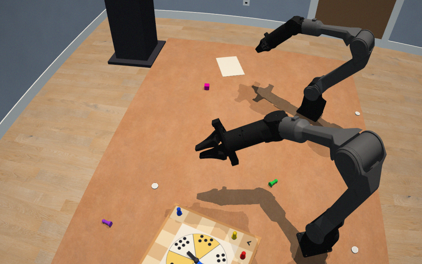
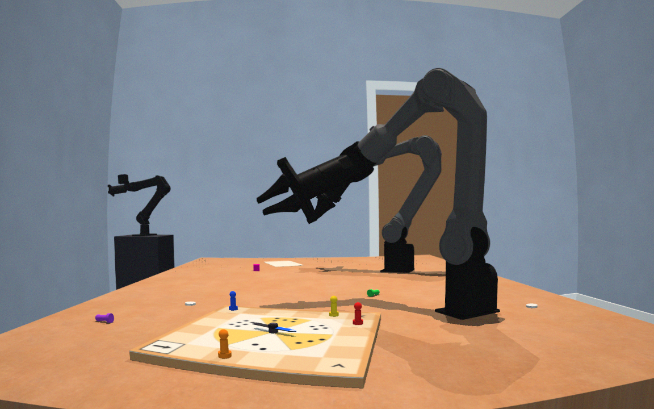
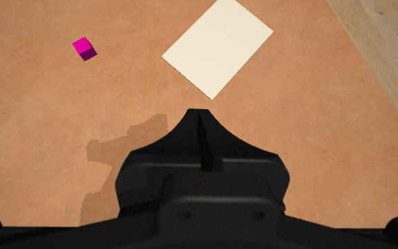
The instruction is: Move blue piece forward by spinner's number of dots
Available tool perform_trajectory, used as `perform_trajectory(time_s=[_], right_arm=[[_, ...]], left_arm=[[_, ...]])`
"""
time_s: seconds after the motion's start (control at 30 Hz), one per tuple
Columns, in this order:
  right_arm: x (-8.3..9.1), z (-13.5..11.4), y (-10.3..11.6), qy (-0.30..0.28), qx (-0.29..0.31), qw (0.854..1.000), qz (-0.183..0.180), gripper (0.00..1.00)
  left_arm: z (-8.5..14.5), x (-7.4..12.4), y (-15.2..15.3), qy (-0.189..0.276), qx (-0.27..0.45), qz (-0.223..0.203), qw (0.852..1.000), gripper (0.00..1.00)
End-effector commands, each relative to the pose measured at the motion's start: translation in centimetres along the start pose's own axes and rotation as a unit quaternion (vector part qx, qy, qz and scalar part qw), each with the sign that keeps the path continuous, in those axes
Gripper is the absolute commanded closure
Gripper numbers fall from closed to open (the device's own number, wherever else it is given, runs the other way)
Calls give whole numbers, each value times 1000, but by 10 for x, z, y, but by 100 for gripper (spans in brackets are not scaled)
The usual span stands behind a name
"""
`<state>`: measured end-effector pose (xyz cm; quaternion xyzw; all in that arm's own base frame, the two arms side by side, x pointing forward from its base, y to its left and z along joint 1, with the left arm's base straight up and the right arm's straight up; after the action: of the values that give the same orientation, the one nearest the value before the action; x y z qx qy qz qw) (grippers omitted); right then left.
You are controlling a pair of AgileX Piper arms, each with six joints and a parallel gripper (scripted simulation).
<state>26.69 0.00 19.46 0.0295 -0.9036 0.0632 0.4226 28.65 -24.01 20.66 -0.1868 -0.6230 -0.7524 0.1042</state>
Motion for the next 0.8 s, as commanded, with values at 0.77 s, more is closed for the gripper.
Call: perform_trajectory(time_s=[0.77], right_arm=[[0, 0, 0, -1, 0, 1000, 0, 100]], left_arm=[[0, 0, 0, 0, 0, 0, 1000, 64]])
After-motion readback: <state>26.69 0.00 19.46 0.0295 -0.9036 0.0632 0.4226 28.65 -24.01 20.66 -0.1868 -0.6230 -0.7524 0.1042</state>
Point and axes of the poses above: on each arm, the point where the finger pads meet when closed, its own x axis back along the fingers, its own y axis across the jaws, z = x × y, the point moved 2 cm from there along x, back along the fingers, and after that the axes turned 8 degrees about x, right-handed, at the moved point
